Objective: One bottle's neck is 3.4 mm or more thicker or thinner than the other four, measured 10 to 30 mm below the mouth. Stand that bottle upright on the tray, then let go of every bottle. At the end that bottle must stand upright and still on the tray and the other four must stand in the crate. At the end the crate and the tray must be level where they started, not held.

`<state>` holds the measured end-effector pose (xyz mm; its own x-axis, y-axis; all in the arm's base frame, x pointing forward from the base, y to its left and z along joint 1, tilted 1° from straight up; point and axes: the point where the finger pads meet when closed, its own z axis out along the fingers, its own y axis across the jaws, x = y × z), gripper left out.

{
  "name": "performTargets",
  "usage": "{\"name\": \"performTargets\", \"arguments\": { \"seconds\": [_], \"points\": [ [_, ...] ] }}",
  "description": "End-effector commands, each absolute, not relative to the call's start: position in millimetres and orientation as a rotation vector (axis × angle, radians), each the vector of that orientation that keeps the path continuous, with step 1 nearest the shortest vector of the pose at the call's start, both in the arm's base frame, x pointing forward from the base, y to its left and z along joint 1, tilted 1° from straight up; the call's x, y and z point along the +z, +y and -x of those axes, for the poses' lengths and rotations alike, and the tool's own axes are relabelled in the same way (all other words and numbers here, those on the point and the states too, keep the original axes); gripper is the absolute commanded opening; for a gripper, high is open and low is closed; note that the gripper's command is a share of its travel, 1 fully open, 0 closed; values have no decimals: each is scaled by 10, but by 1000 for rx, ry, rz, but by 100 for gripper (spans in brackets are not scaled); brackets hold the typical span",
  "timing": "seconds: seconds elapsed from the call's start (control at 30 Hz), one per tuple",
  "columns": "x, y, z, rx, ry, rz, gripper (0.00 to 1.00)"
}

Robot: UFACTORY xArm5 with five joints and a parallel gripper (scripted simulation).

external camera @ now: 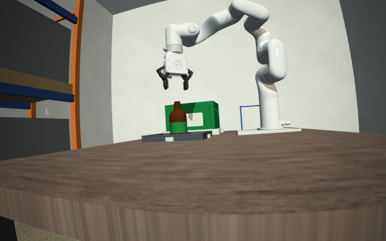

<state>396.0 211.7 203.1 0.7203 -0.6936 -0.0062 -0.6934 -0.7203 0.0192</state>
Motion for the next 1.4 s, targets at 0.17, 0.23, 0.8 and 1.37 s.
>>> {"name": "performTargets", "arguments": {
  "seconds": [0.17,0.23,0.8,1.37],
  "points": [
    [2173,2122,-3970,-17,-1170,-2902,100],
    [2198,2122,-3971,-17,-1170,-2902,100],
    [2247,2122,-3971,-17,-1170,-2902,0],
    [2247,2122,-3971,-17,-1170,-2902,0]
  ]
}}
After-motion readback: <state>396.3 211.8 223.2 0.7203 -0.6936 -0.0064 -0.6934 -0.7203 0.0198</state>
